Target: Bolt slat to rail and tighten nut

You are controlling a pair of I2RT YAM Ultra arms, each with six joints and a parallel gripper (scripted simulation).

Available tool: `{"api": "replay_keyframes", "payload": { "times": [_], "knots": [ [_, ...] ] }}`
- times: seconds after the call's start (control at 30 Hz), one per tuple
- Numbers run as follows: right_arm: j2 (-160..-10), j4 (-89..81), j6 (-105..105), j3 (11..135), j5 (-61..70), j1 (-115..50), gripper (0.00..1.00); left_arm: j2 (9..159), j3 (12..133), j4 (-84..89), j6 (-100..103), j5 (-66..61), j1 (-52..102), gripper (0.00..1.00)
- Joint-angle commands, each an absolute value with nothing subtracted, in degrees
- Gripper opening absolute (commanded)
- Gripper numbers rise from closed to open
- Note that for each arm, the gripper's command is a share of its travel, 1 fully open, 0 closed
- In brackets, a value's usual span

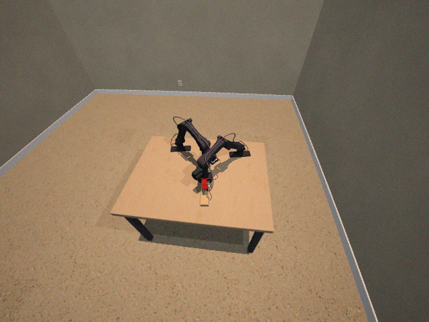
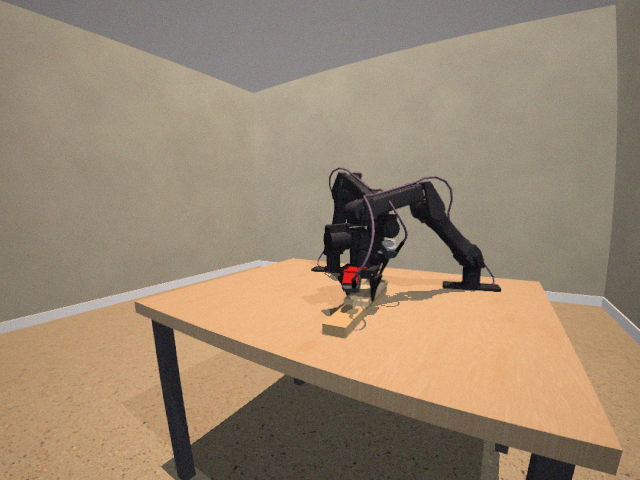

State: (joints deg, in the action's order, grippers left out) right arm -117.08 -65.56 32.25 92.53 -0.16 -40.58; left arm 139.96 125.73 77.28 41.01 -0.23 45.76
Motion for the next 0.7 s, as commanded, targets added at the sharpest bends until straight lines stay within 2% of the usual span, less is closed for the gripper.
{"api": "replay_keyframes", "payload": {
  "times": [0.0, 0.3, 0.67],
  "knots": [
    [-116.6, -65.5, 31.9, 92.8, -0.2, -40.6, 0.34, 139.4, 126.0, 77.2, 41.0, -0.2, 45.8, 0.72],
    [-116.6, -65.5, 31.9, 92.8, -0.2, -40.6, 0.34, 139.4, 126.0, 77.2, 41.0, -0.2, 45.8, 0.72],
    [-116.6, -65.5, 32.3, 92.8, -0.2, -40.6, 0.21, 139.4, 126.0, 77.2, 41.0, -0.2, 45.8, 0.72]
  ]
}}
